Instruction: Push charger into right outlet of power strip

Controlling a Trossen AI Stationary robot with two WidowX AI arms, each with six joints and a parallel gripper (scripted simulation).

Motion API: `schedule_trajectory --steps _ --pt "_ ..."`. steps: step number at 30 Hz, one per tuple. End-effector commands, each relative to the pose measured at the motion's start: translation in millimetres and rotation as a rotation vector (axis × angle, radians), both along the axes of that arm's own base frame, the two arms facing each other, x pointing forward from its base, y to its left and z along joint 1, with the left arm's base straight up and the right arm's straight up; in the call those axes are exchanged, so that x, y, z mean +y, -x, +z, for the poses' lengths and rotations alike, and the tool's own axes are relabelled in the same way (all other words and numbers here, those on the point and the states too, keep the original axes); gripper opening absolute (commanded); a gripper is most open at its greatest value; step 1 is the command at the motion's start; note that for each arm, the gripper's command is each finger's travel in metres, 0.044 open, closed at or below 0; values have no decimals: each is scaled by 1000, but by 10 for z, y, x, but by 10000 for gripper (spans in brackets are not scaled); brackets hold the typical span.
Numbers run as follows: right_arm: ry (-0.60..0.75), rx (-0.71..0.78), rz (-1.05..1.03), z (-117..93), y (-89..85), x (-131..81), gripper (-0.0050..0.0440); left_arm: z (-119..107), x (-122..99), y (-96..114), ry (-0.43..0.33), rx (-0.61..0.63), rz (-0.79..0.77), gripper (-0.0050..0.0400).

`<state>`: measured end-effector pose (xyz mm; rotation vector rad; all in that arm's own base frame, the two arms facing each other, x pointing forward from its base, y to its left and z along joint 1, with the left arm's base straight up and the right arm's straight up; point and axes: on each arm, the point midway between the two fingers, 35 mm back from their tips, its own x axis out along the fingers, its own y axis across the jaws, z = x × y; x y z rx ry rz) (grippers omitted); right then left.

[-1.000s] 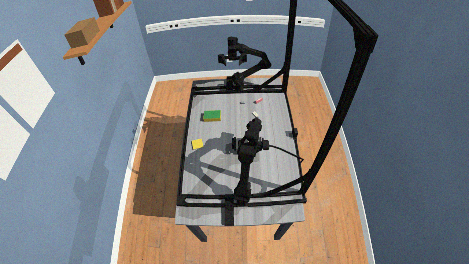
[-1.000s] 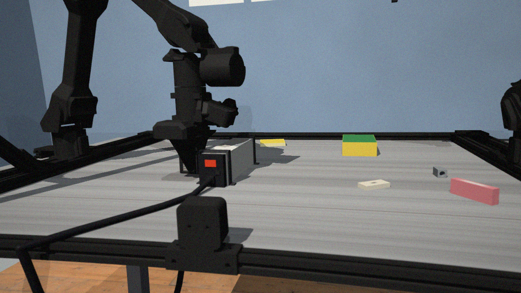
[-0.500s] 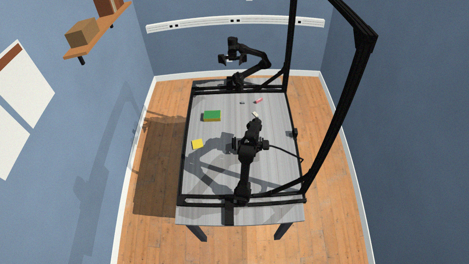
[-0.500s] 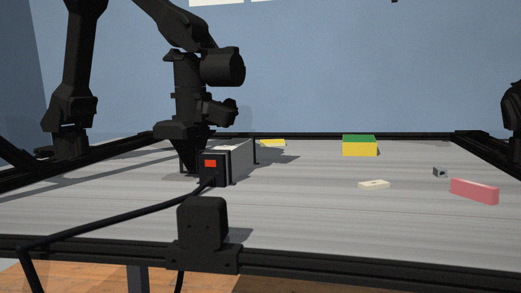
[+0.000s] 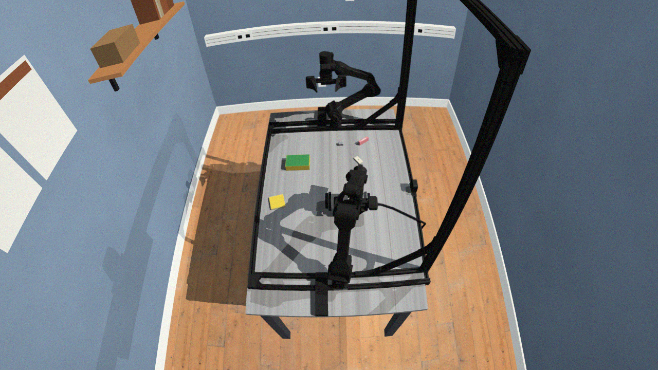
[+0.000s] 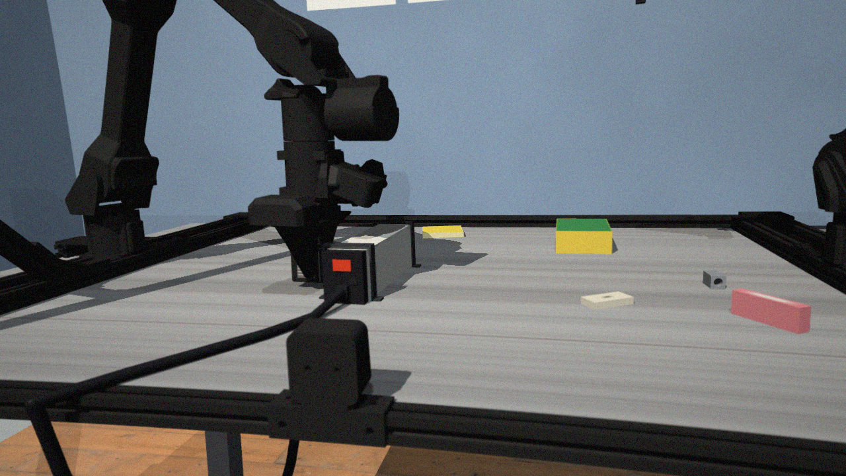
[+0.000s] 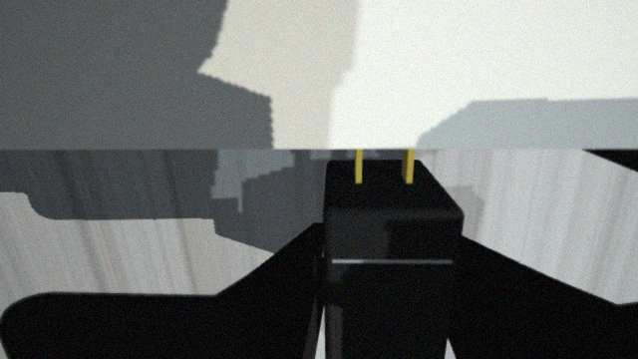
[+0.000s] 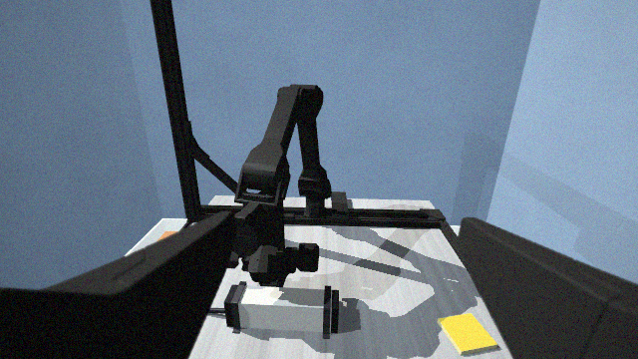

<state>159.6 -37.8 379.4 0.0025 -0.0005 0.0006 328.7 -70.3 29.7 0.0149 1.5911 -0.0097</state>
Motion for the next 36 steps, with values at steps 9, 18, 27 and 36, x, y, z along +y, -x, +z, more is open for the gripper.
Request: schedule_trajectory --steps 9,18,27,36 --pt "6 -1 -1 28 3 7 400 116 11 -104 11 -47 -5 -50" --pt "6 -1 -1 28 3 7 400 114 46 -104 10 -47 -5 -50" --pt "6 -1 -1 28 3 7 400 99 51 -104 10 -47 -5 -50" --pt "6 -1 -1 28 3 7 400 78 52 -105 10 -47 -5 -50"
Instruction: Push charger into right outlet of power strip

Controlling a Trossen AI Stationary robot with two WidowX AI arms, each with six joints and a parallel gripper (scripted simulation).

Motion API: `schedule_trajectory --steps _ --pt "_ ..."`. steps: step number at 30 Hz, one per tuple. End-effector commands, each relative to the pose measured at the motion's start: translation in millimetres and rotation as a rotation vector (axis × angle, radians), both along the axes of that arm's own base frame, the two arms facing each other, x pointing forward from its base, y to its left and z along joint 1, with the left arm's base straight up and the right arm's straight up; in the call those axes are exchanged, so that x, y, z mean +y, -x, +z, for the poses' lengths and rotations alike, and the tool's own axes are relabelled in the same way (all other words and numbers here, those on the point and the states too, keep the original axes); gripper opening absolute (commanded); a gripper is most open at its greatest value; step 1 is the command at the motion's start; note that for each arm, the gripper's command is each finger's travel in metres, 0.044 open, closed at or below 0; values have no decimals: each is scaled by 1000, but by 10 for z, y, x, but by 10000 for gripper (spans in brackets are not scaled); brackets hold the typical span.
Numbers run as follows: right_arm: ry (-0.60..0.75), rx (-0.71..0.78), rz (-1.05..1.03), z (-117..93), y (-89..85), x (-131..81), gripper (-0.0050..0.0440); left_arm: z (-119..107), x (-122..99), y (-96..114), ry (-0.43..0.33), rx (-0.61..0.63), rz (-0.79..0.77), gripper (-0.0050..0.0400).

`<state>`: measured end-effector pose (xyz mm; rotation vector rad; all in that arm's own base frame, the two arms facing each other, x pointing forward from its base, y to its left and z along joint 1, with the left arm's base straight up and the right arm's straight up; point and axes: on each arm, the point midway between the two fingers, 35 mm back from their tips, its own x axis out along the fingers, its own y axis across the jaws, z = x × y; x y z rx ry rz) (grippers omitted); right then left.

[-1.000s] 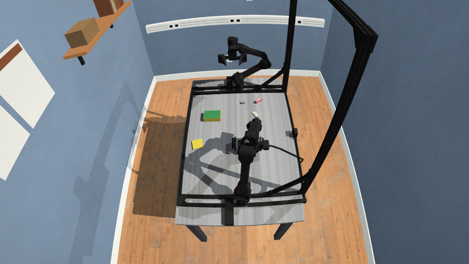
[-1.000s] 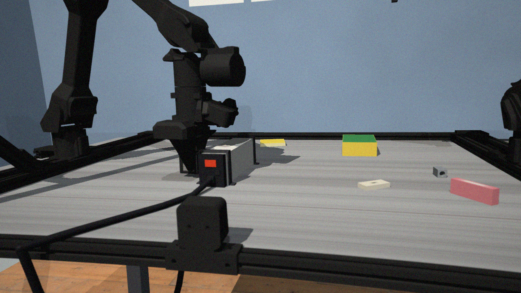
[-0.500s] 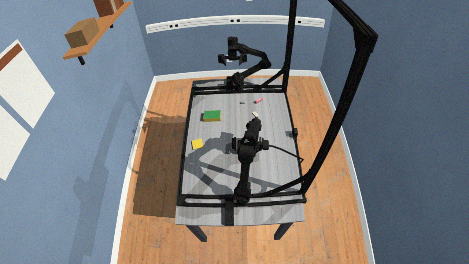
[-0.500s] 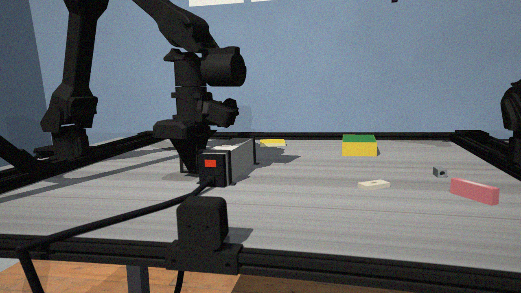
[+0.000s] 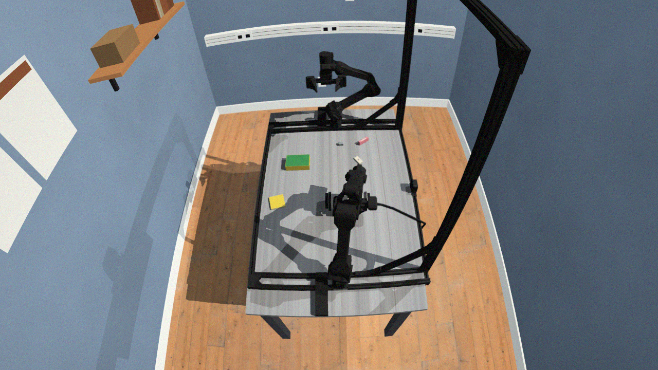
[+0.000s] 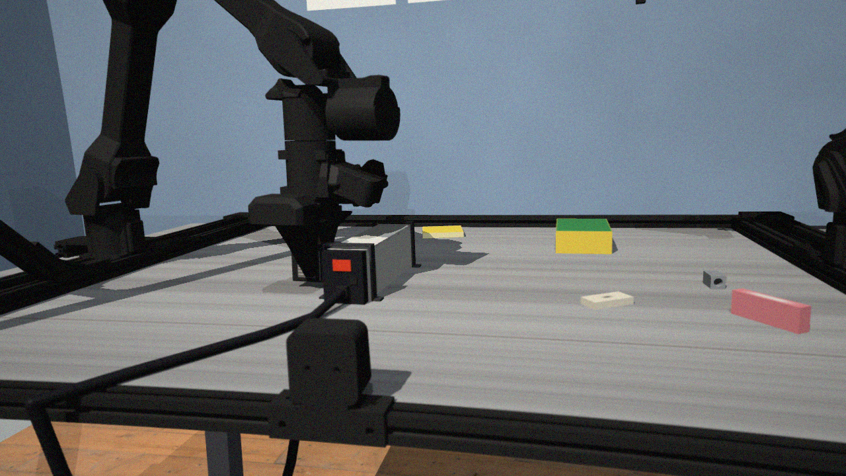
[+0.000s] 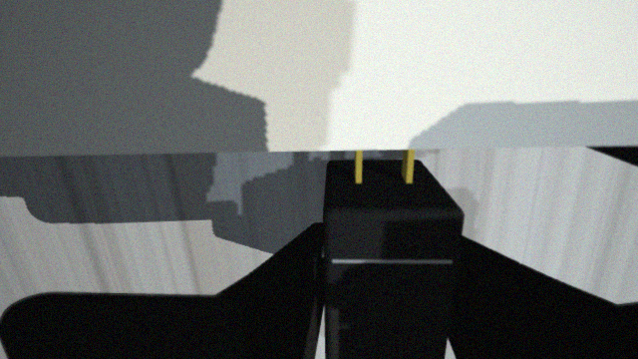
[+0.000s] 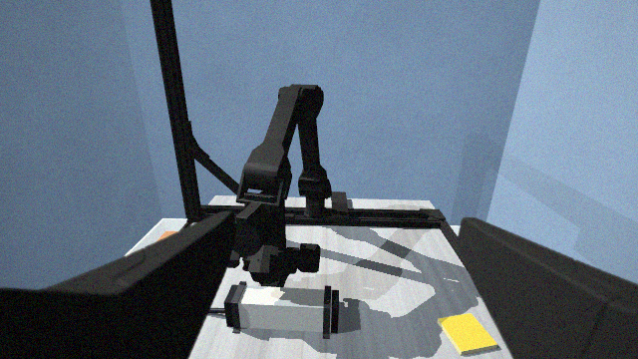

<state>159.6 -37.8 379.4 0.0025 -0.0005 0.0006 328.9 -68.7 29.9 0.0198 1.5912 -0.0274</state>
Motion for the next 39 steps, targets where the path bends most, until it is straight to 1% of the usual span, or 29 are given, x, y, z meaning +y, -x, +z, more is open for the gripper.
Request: schedule_trajectory --steps 1,31,39 --pt "6 -1 -1 28 3 7 400 74 36 -104 2 -47 9 -50" --pt "6 -1 -1 28 3 7 400 63 -58 -105 3 -47 9 -50" --pt "6 -1 -1 28 3 7 400 97 -69 -105 3 -47 9 -50"
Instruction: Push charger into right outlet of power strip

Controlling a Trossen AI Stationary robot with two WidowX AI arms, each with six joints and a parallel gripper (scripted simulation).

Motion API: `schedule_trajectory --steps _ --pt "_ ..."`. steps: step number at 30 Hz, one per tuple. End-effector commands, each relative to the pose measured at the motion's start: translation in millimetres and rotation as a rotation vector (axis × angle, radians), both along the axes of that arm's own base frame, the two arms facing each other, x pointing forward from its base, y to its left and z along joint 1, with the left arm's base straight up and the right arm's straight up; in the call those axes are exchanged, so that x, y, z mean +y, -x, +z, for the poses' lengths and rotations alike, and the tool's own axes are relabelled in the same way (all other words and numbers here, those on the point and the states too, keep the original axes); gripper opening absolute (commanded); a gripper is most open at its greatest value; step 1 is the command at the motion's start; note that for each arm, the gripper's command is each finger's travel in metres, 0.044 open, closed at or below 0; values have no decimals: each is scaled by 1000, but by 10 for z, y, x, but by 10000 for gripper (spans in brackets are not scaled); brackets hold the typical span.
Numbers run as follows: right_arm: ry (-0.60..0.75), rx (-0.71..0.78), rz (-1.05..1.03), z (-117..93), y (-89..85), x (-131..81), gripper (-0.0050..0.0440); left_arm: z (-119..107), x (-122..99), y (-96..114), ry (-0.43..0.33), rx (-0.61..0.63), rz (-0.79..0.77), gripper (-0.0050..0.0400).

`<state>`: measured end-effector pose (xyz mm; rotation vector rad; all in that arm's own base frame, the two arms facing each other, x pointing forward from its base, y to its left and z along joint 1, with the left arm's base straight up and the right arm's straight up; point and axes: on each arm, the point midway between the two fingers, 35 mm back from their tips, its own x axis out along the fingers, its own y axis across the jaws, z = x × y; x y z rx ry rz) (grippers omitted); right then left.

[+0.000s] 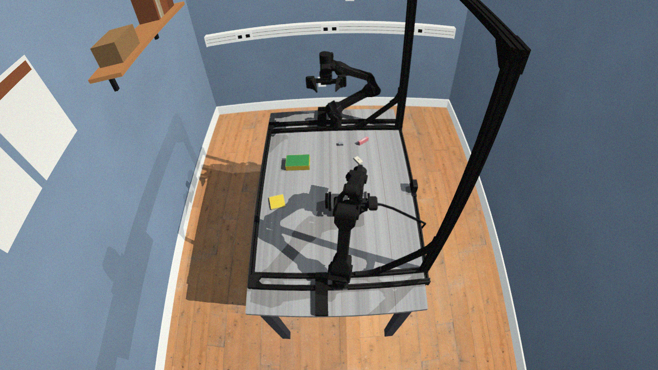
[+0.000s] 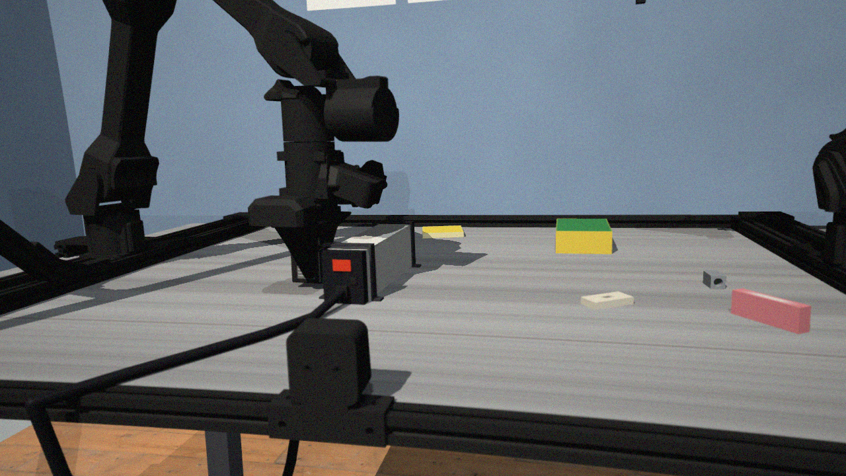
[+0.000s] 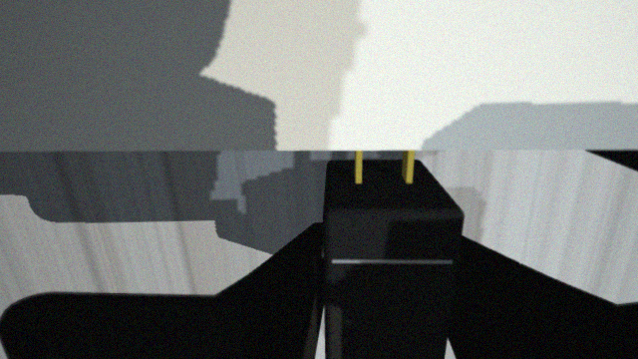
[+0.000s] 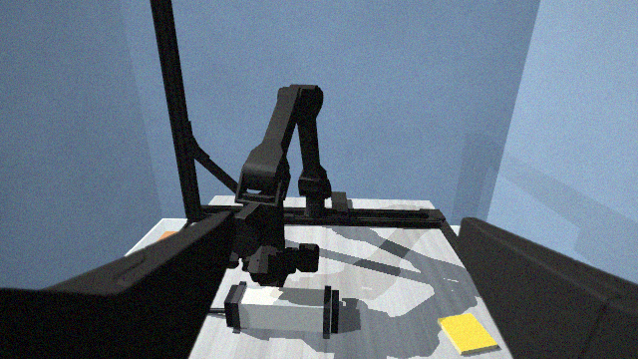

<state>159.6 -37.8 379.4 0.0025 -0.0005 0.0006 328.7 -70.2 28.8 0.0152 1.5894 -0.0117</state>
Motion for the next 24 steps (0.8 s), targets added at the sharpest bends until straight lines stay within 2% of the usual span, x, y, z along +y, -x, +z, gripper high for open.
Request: schedule_trajectory --steps 1,24 --pt "6 -1 -1 28 3 7 400 113 -55 -106 10 -45 -4 -50" --pt "6 -1 -1 28 3 7 400 149 -17 -105 10 -45 -4 -50"
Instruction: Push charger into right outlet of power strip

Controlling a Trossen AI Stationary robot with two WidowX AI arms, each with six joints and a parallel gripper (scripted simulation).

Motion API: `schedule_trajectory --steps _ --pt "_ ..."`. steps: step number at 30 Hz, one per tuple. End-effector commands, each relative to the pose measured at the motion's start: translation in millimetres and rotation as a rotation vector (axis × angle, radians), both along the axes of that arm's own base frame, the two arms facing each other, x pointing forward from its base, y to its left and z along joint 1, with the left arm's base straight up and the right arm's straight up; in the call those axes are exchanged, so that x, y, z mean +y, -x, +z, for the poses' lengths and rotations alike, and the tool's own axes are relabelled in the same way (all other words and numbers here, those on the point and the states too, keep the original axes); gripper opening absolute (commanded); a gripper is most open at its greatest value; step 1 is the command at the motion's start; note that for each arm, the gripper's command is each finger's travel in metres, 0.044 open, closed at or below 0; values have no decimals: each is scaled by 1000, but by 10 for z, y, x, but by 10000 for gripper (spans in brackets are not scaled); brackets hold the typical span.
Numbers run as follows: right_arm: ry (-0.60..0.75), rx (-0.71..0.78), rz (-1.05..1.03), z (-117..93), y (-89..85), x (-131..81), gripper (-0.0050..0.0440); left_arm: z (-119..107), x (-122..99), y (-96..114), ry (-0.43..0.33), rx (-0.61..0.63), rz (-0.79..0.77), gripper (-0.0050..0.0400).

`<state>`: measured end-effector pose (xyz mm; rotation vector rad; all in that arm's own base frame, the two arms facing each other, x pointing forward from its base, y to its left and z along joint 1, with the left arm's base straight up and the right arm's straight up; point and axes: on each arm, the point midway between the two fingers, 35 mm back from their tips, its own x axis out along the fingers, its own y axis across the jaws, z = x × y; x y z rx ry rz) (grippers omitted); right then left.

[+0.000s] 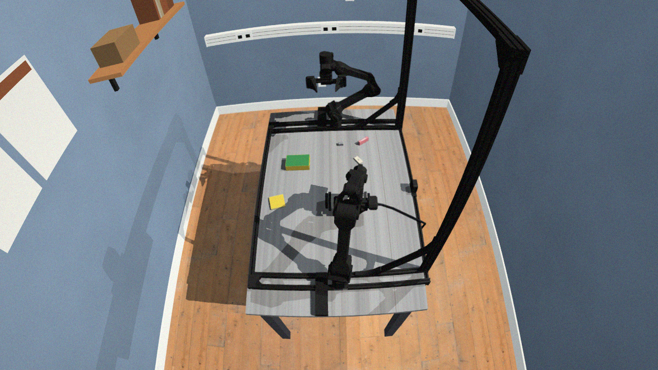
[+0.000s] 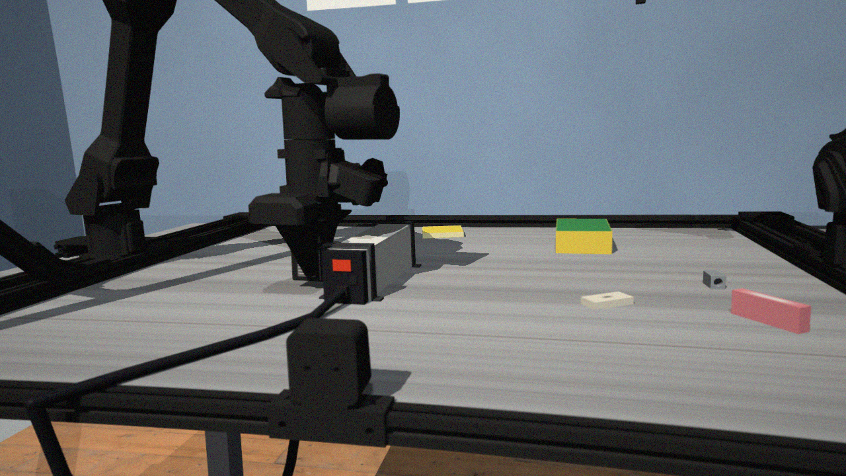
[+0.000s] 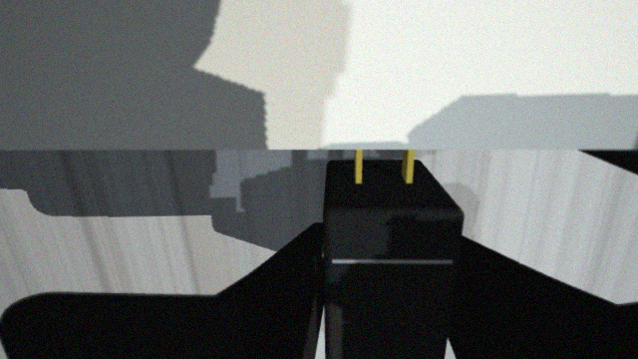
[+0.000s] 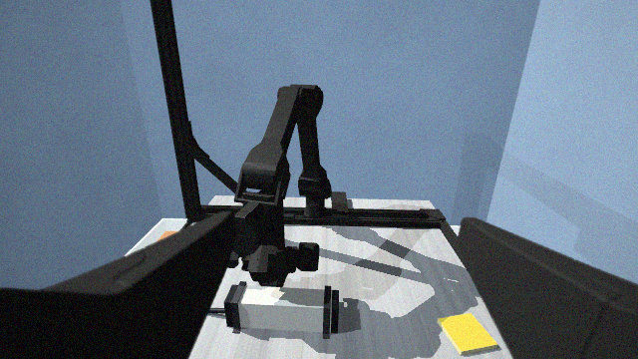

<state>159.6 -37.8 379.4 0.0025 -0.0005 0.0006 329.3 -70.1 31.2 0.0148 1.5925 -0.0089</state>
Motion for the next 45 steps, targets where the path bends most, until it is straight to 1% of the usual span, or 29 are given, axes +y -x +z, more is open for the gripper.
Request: schedule_trajectory --steps 1,6,10,18,45 --pt "6 -1 -1 28 3 7 400 123 -13 -100 11 -48 -6 -50" --pt "6 -1 -1 28 3 7 400 115 11 -104 11 -48 -6 -50" --pt "6 -1 -1 28 3 7 400 79 -2 -50 6 -29 -4 -50" --pt "6 -1 -1 28 3 7 400 80 -2 -50 6 -29 -4 -50" --pt "6 -1 -1 28 3 7 400 83 -4 -149 6 -30 -4 -50"
